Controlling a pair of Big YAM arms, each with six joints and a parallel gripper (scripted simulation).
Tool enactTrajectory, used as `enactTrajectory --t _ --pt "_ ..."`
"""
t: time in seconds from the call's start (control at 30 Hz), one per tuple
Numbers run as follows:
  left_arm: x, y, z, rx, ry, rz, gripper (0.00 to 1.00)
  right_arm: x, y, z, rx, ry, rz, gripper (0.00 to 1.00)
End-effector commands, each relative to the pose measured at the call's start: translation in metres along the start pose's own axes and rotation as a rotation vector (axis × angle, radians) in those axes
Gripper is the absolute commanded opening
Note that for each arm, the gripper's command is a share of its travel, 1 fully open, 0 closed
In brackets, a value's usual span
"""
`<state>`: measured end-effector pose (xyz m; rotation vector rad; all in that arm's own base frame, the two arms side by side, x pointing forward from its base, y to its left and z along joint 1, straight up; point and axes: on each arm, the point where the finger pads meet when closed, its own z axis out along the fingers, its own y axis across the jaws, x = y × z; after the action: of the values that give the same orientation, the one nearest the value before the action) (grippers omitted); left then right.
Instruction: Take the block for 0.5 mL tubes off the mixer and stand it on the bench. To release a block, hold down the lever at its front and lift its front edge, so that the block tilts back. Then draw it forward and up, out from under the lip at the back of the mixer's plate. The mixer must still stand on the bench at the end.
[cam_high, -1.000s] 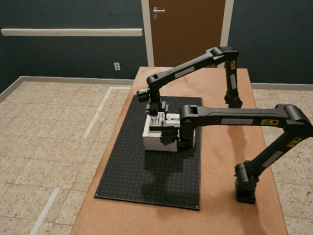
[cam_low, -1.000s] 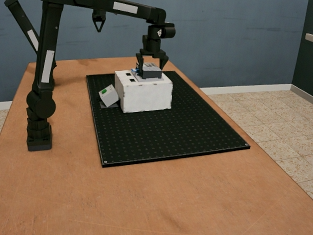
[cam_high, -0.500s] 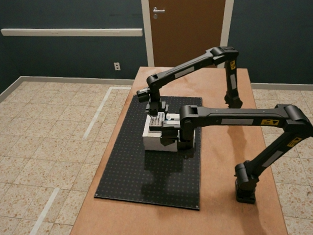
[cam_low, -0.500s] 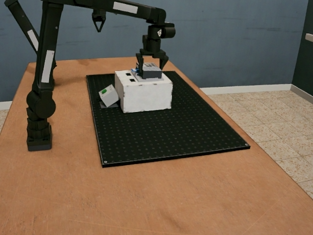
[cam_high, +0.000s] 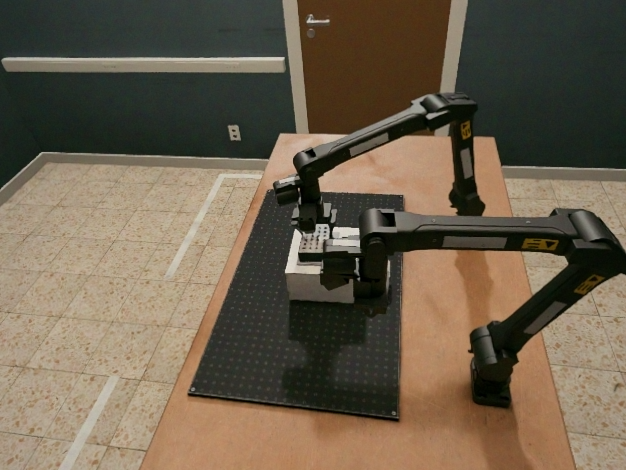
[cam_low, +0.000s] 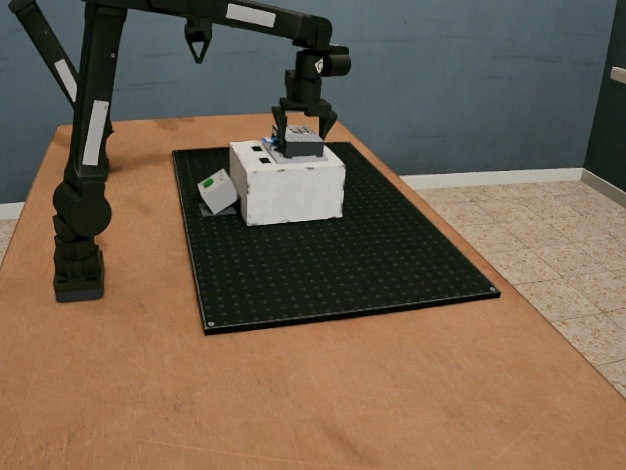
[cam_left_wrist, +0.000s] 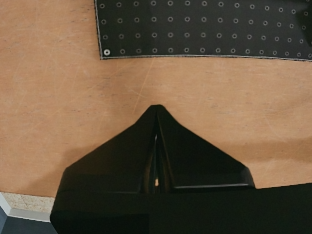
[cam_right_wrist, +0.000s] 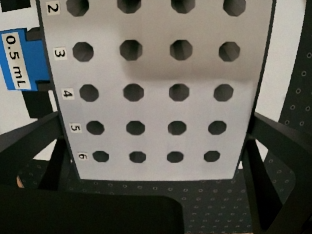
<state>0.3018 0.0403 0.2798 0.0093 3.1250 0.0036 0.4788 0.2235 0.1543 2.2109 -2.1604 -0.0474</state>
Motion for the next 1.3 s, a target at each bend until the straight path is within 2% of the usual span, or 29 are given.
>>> enactTrajectory --t 0.0,0.6,1.27 --pt "-0.012 -0.001 -0.021 -0.011 -0.068 0.001 0.00 0.006 -0.001 -0.014 -0.014 0.010 0.031 0.00" --pt "-0.001 -0.002 0.000 -0.003 -0.014 -0.006 0.00 0.006 0.000 -0.014 -0.013 0.010 0.029 0.00" --pt "-0.013 0.000 -0.024 -0.010 -0.071 -0.007 0.00 0.006 0.000 -0.015 -0.013 0.010 0.025 0.00"
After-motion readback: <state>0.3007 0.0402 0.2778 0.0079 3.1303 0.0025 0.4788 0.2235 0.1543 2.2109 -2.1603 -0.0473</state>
